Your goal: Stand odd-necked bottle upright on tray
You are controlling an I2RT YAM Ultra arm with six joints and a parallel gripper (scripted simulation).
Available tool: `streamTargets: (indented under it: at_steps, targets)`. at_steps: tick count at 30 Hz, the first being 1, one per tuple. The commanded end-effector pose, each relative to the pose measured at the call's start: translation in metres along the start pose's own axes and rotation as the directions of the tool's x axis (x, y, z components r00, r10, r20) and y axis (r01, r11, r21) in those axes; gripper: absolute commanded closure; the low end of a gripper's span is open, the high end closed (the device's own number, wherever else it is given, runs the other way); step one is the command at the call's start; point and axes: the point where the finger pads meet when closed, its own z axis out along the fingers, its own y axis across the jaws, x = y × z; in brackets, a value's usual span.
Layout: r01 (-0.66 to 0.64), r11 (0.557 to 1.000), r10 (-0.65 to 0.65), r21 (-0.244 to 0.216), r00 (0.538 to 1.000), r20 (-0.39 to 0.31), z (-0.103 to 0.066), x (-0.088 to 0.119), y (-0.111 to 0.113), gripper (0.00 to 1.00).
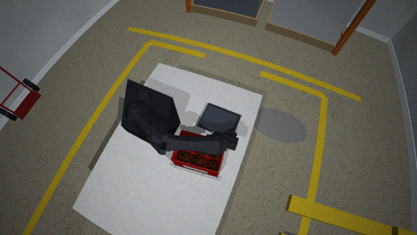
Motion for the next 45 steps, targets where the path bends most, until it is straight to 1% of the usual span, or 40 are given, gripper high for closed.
streamTargets:
  at_steps: [1, 27, 31, 34, 36, 39, 45]
  targets:
    - [0.036, 0.999, -0.036, -0.007, 0.999, 0.003, -0.002, -0.008, 0.012, 0.39]
    - [0.035, 0.999, -0.035, -0.008, 0.999, 0.003, -0.003, -0.008, 0.011, 0.39]
    - [0.005, 1.0, -0.005, 0.009, 1.0, 0.019, -0.013, -0.008, 0.0, 0.39]
    - [-0.004, 1.0, 0.003, 0.015, 1.0, 0.025, -0.022, -0.006, -0.004, 0.39]
    - [-0.004, 1.0, 0.003, 0.015, 1.0, 0.025, -0.022, -0.006, -0.004, 0.39]
    - [-0.014, 1.0, 0.013, 0.022, 0.999, 0.032, -0.033, -0.003, -0.008, 0.39]
    - [-0.013, 1.0, 0.013, 0.021, 0.999, 0.033, -0.052, -0.003, -0.007, 0.39]
